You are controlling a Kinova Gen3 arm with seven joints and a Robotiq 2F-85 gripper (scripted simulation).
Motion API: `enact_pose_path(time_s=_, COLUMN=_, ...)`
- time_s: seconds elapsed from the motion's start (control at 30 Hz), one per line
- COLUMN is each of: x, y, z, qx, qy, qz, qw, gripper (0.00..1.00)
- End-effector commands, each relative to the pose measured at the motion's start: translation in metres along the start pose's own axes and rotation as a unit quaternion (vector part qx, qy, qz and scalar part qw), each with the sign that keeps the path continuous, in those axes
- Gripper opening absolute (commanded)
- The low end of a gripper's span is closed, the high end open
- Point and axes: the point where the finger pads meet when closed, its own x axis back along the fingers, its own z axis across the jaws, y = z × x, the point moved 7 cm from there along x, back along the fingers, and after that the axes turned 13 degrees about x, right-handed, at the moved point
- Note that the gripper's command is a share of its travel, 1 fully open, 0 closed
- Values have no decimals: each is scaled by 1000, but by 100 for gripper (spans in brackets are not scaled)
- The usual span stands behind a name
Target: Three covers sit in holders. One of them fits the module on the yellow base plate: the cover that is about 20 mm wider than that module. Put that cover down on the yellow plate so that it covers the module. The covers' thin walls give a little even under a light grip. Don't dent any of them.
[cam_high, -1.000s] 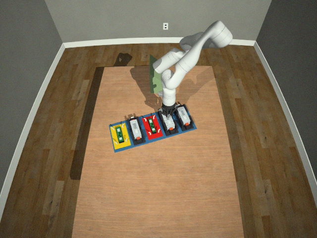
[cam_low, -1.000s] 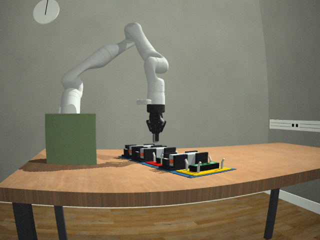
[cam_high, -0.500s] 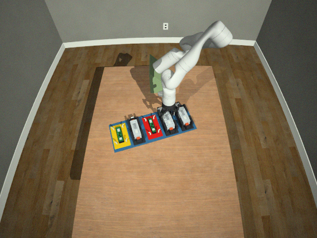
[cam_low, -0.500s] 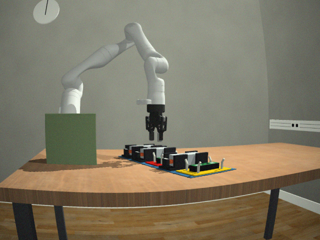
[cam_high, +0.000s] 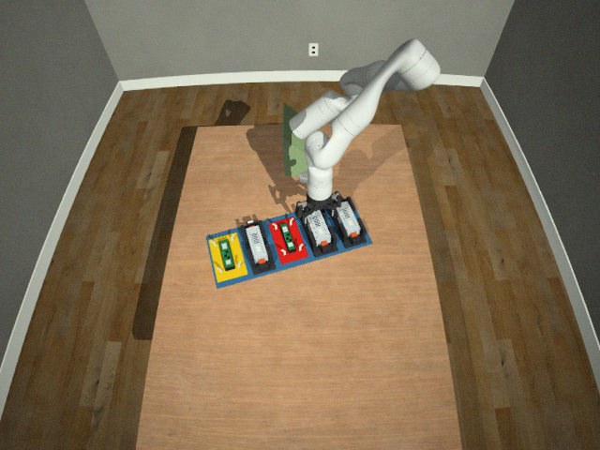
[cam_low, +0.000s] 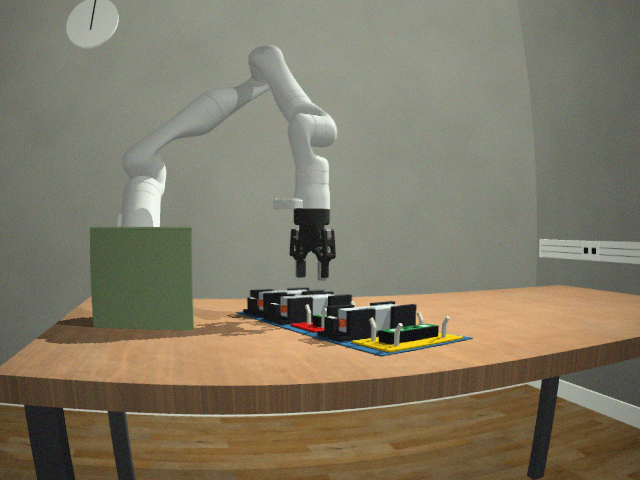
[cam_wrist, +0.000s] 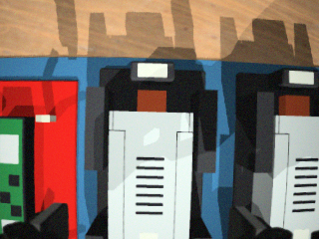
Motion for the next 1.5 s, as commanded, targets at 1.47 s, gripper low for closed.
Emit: enact_pose_path(time_s=1.47, x=-25, y=0, z=0, qx=0, qy=-1, qz=0, qw=1000, gripper=100)
